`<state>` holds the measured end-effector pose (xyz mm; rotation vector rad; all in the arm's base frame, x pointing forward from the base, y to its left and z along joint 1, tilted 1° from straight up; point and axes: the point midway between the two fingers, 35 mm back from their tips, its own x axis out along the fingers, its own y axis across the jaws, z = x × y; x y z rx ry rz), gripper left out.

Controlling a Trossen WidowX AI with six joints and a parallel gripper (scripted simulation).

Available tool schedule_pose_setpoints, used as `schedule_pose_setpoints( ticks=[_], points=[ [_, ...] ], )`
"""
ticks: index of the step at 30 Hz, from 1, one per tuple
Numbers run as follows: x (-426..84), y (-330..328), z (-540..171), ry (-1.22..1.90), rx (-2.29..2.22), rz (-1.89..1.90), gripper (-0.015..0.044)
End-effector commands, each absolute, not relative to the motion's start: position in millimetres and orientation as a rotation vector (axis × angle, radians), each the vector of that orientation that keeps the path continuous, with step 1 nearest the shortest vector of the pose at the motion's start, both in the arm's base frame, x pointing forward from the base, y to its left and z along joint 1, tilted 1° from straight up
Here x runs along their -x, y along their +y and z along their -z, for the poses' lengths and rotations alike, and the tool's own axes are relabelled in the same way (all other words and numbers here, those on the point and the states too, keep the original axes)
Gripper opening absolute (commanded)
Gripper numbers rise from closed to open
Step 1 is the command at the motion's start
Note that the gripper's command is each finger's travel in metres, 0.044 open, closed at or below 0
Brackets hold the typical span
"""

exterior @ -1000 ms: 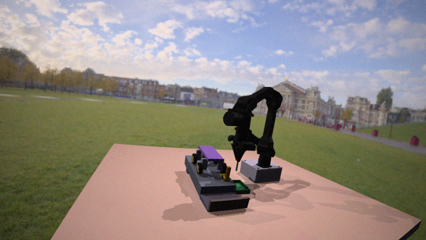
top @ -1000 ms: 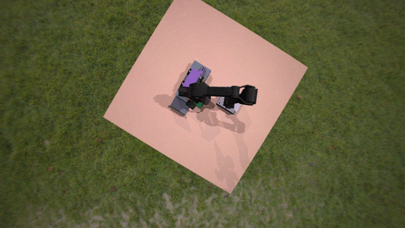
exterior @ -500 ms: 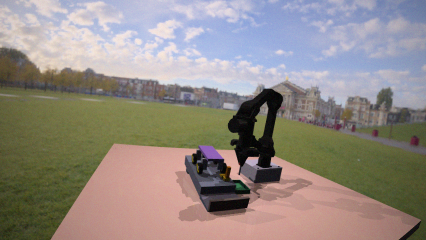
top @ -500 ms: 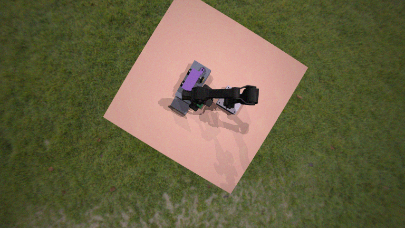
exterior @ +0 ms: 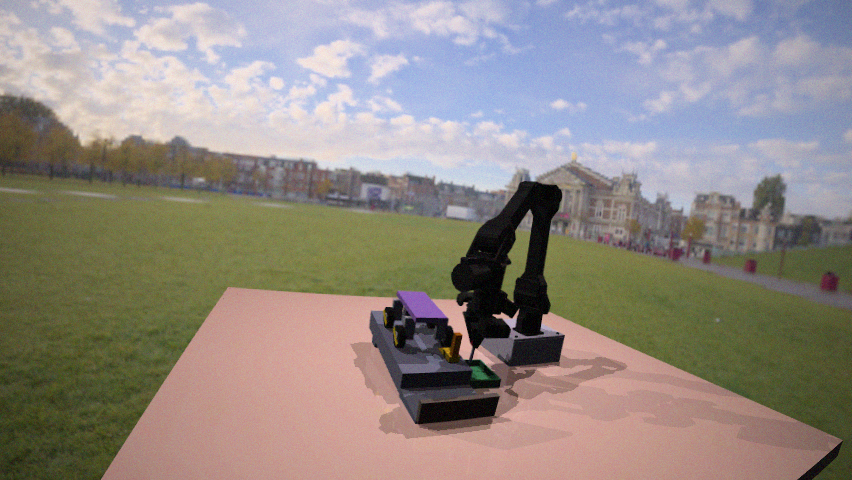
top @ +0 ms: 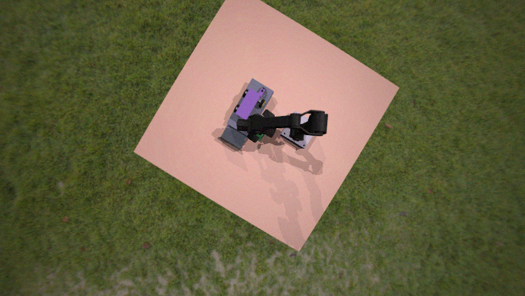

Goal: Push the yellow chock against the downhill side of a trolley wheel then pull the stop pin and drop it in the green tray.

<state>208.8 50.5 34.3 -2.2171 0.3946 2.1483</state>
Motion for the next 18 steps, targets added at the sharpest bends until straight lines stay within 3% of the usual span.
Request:
schedule_pose_setpoints(
  ticks=[1,6,13,18],
  points=[
    [-205.0,43.5,-22.5,0.402,2.214,-2.163,0.0000],
    [-203.6,40.2,-16.9,0.403,2.214,-2.163,0.0000],
    [-204.9,43.9,-16.9,0.402,2.214,-2.163,0.0184],
    [-205.1,47.5,-15.9,0.402,2.214,-2.163,0.0190]
  ],
)
